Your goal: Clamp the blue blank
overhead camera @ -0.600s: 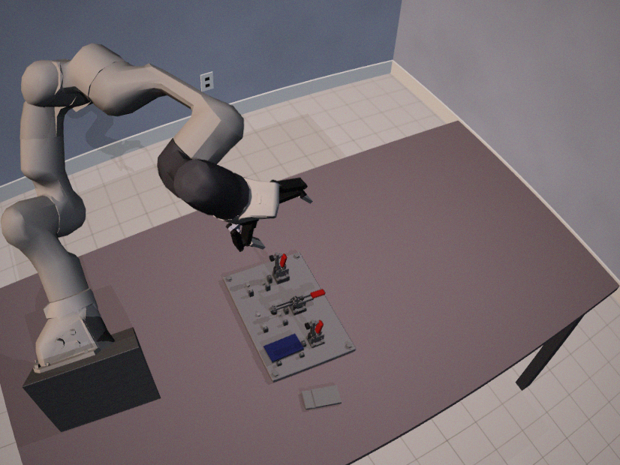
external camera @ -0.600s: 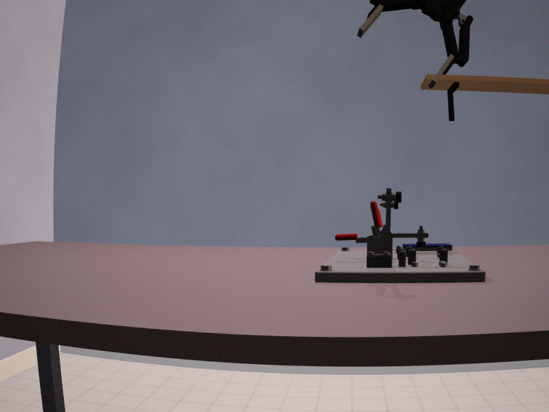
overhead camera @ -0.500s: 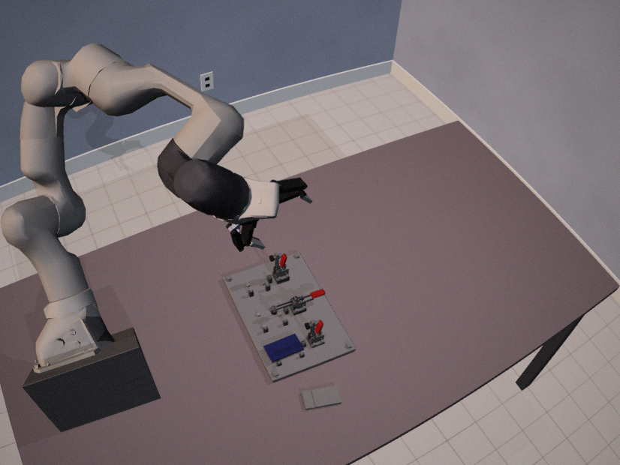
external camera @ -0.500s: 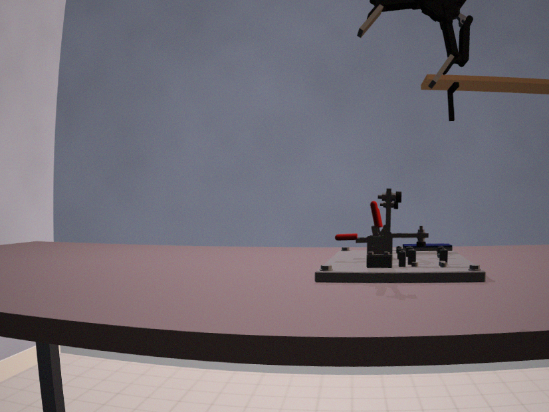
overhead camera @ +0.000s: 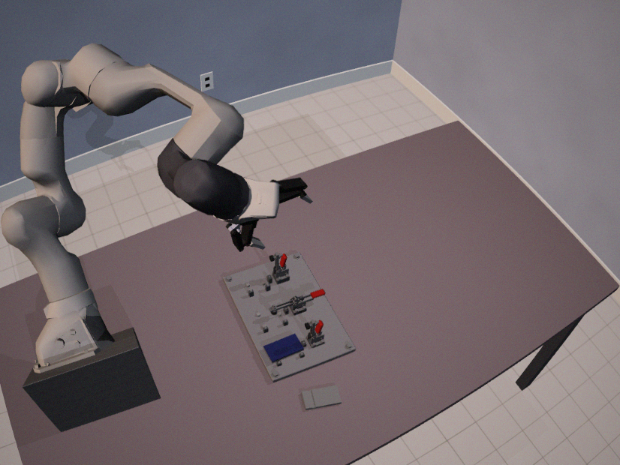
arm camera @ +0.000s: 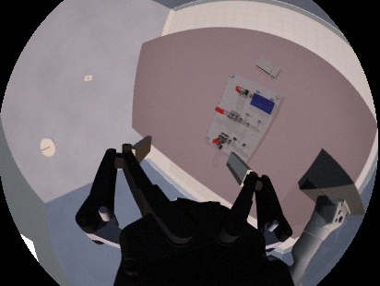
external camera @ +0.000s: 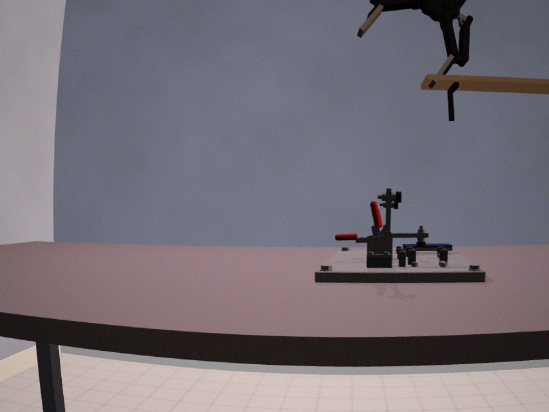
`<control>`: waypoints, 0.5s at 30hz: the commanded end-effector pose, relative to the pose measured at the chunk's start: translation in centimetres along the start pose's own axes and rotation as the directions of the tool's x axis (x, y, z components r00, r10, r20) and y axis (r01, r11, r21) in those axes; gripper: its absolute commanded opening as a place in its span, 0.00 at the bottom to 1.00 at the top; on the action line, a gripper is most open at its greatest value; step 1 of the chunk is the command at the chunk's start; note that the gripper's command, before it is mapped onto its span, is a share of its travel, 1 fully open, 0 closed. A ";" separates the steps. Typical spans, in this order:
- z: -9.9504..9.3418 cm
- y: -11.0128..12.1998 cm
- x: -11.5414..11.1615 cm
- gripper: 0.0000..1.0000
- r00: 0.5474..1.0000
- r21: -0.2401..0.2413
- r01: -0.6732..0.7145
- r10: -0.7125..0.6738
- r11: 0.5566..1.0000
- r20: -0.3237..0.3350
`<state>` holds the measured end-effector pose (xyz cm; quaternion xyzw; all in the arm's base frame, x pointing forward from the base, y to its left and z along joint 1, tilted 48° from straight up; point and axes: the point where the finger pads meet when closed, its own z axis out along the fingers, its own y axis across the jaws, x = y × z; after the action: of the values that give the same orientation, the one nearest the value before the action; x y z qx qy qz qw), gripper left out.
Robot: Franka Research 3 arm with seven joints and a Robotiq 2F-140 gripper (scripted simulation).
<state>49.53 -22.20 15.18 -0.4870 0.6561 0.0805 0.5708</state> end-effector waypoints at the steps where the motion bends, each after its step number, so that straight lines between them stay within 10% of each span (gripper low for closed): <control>1: 0.0 0.0 0.1 1.00 1.000 -0.002 -0.007 0.007 1.000 -0.001; 15: 1.0 1.6 1.7 1.00 0.974 -0.073 -0.224 0.222 0.972 -0.032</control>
<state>49.39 -21.49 13.03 -0.4601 0.6885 0.1391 0.5432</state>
